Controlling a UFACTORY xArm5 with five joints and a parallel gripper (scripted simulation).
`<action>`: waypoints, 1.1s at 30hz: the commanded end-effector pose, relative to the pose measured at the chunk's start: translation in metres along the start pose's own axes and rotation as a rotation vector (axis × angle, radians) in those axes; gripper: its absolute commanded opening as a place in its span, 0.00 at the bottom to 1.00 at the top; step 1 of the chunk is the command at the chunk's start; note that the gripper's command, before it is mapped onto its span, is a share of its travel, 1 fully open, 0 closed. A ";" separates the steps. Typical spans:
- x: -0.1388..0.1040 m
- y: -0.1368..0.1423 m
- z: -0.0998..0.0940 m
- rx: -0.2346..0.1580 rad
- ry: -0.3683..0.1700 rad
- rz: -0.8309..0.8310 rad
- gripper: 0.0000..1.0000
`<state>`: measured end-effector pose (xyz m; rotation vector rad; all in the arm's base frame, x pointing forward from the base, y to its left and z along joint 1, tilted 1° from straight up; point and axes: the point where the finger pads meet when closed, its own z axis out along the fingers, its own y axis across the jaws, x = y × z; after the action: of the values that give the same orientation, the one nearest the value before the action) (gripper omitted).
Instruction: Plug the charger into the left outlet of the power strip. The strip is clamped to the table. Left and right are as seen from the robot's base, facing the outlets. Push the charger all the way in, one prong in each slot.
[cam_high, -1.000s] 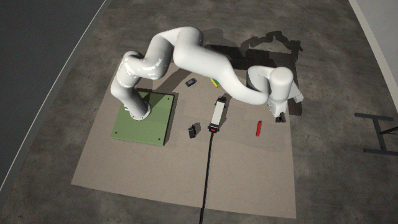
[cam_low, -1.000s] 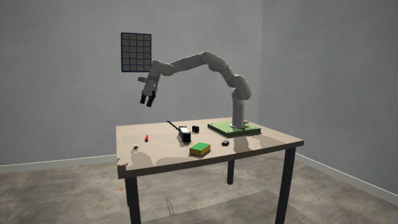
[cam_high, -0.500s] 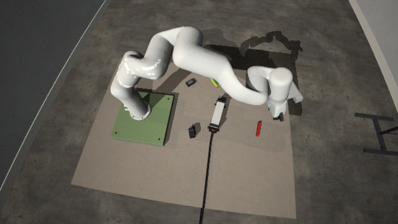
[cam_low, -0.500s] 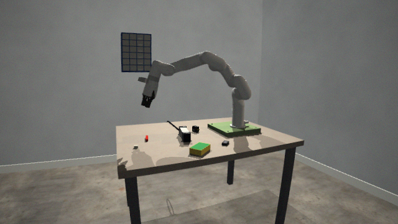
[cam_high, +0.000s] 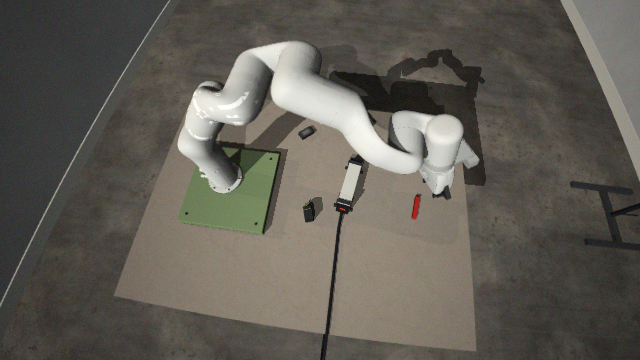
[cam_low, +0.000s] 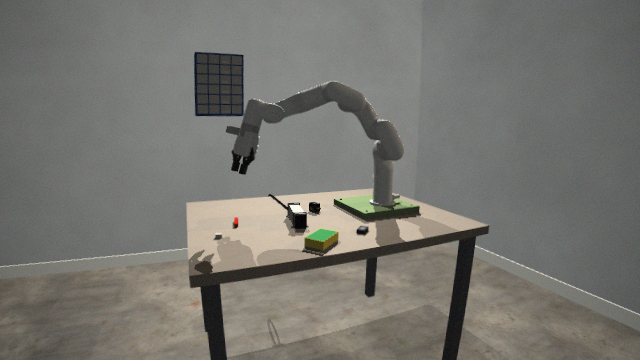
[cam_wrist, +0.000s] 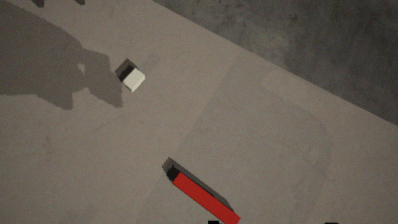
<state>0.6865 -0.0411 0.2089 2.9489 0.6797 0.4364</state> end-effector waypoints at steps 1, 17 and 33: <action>-0.015 0.002 -0.002 0.000 -0.007 -0.070 0.53; -0.099 -0.003 0.004 0.038 -0.069 -0.403 0.53; -0.209 -0.029 0.011 0.119 -0.118 -0.804 0.53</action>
<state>0.5255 -0.1014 0.1482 2.5568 1.6491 0.1518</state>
